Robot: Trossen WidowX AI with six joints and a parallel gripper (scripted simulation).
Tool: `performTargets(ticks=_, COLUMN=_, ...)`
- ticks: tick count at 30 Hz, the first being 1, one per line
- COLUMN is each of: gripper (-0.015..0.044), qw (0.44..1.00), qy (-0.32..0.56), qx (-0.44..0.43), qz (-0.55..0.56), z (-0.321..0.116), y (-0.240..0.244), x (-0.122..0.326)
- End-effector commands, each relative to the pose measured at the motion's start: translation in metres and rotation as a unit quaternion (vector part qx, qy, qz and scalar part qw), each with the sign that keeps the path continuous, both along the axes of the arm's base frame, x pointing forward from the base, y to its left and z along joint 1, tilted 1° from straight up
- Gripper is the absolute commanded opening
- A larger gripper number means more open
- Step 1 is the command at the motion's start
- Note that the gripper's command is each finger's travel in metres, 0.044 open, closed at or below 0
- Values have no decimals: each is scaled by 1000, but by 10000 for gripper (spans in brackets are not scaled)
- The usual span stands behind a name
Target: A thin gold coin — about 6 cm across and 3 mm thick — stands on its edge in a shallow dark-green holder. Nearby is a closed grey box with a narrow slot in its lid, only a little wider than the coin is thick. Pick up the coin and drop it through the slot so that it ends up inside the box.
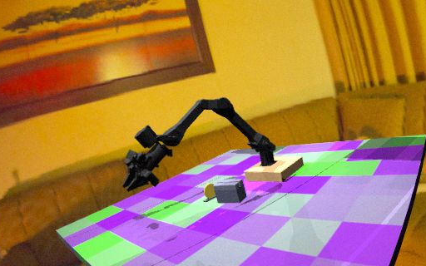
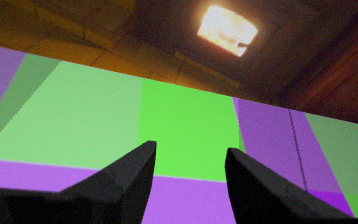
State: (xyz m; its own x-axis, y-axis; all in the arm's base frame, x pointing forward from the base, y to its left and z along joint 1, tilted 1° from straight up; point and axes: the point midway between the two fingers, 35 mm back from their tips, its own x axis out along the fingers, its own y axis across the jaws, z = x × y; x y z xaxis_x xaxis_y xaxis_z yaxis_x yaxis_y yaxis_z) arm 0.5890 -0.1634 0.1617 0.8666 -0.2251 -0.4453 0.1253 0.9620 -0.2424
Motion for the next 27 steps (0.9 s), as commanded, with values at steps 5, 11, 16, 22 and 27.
performTargets(ticks=5, gripper=161, qw=971, qy=223, qx=81, qz=-30, z=-37, y=15, x=-113)
performTargets(ticks=11, gripper=161, qw=934, qy=333, qx=118, qz=-45, z=-46, y=23, x=-182)
performTargets(ticks=16, gripper=161, qw=892, qy=423, qx=152, qz=-57, z=-45, y=37, x=-245)
performTargets(ticks=22, gripper=161, qw=852, qy=489, qx=178, qz=-65, z=-40, y=51, x=-295)
performTargets(ticks=27, gripper=161, qw=852, qy=489, qx=178, qz=-65, z=-40, y=53, x=-297)
